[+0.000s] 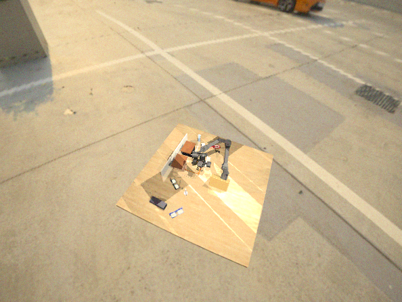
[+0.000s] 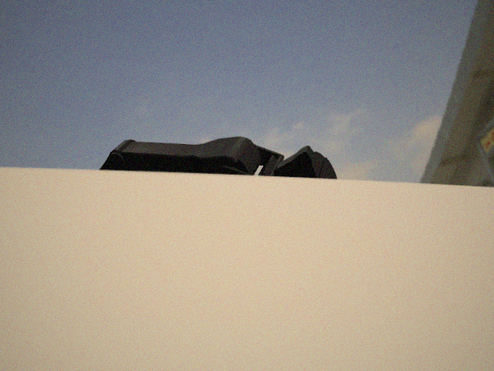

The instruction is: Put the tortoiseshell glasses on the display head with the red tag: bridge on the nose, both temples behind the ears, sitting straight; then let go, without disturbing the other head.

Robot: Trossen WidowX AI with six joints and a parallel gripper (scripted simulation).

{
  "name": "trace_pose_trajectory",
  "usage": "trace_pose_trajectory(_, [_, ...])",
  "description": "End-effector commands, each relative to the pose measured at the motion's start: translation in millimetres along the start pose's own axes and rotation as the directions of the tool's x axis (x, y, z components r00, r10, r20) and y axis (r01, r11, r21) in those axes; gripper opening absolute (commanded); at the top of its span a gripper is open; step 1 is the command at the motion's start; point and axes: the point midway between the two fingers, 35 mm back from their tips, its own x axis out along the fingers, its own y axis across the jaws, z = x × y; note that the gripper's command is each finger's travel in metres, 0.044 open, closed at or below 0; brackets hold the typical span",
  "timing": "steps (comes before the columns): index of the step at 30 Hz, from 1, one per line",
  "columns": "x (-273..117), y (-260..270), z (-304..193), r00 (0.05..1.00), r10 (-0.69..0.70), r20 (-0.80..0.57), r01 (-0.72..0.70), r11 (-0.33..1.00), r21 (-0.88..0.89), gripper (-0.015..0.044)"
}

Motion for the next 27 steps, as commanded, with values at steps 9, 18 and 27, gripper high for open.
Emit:
trace_pose_trajectory(9, [1.1,-16.5,0.6,1.000,0.001,-0.004,-0.001,1.000,-0.007,0.0000])
trace_pose_trajectory(18, [1.0,-29.8,0.5,1.000,0.001,-0.004,-0.001,1.000,-0.007,0.0000])
trace_pose_trajectory(27, [0.9,-43.1,0.5,1.000,0.000,-0.004,0.000,1.000,-0.006,0.0000])
